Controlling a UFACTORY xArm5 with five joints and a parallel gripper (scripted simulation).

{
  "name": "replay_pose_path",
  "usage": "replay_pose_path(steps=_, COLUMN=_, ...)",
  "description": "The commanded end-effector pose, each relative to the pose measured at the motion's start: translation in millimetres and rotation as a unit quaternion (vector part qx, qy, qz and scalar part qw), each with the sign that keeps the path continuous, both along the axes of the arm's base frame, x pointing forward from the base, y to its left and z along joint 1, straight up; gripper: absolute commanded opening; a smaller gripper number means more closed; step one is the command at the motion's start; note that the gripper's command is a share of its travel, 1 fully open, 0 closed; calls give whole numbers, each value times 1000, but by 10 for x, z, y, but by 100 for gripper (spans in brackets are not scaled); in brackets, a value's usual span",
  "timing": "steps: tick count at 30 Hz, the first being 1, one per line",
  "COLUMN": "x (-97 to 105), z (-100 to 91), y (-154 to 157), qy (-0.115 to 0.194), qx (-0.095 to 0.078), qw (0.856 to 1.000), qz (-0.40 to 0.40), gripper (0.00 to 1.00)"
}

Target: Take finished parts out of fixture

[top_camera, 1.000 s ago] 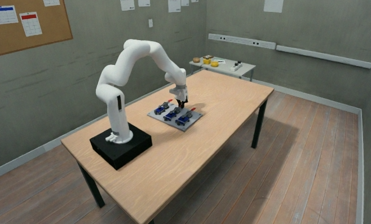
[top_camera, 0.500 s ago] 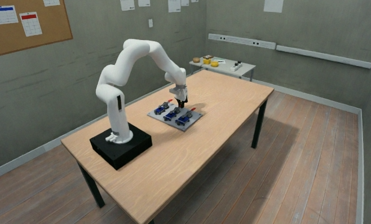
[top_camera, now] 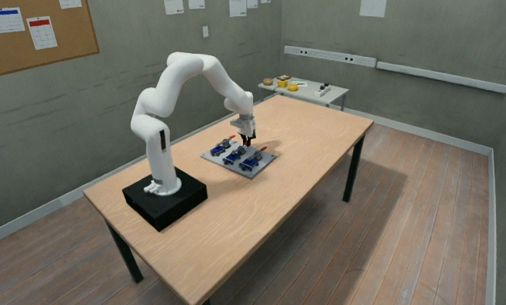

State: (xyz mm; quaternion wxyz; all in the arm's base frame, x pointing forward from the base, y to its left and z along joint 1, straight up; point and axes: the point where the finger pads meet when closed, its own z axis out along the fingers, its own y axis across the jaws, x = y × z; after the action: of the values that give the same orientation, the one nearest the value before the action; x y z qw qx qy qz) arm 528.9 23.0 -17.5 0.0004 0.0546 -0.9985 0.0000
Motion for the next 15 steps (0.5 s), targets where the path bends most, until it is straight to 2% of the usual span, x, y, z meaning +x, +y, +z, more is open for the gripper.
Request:
replay_pose_path(steps=1, x=9, z=31, y=-2, qy=-2, qx=0, qw=1000, qz=0, gripper=0)
replay_pose_path(steps=15, x=-63, z=122, y=-9, qy=-2, qx=0, qw=1000, qz=0, gripper=0)
